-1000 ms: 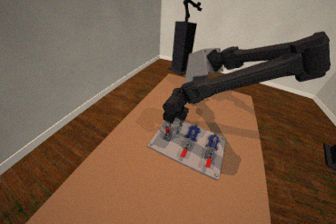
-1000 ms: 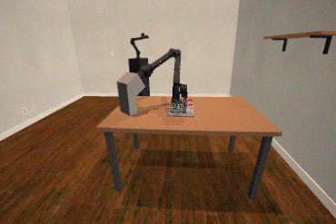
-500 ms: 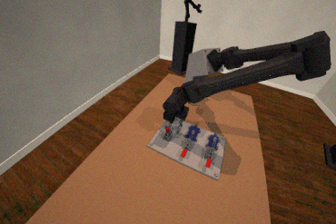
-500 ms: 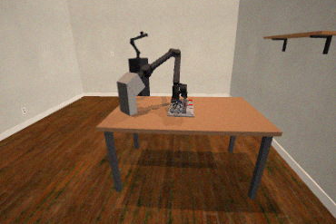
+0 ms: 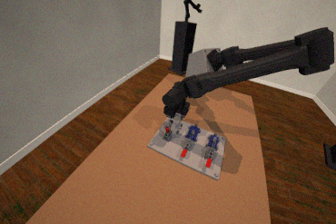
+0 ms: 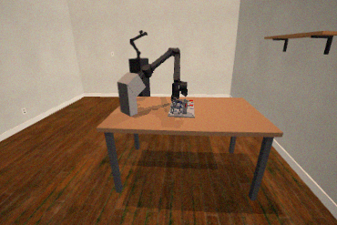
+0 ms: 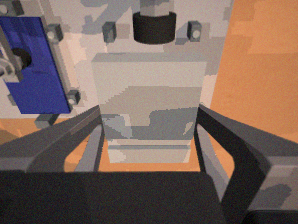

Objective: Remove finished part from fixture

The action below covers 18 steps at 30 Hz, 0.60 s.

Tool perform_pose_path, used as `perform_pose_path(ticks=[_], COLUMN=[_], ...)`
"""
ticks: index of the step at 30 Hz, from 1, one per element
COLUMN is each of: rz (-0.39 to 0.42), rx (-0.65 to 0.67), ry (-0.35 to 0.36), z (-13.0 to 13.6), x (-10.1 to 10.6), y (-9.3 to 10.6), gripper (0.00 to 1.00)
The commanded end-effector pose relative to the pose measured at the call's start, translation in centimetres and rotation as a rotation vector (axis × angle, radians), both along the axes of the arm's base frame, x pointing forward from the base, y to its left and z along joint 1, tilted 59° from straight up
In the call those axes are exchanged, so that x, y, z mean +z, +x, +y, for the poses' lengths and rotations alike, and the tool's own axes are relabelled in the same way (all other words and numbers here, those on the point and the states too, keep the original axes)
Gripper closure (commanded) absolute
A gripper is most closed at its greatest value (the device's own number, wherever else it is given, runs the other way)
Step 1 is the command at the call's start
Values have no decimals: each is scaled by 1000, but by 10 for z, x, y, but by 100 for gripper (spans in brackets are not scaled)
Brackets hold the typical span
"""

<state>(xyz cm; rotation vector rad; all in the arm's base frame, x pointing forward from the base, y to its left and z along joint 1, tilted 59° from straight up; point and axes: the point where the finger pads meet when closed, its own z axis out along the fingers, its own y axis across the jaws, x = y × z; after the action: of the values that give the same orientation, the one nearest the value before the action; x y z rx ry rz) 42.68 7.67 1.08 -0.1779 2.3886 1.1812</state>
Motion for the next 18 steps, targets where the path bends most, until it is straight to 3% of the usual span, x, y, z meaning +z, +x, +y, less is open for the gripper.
perform_pose_path(ticks=[1,18], rz=[-29,-24], rx=[-25,-33], ry=[-8,-5], z=[-20,-24], x=[10,11], y=[2,-1], gripper=[100,100])
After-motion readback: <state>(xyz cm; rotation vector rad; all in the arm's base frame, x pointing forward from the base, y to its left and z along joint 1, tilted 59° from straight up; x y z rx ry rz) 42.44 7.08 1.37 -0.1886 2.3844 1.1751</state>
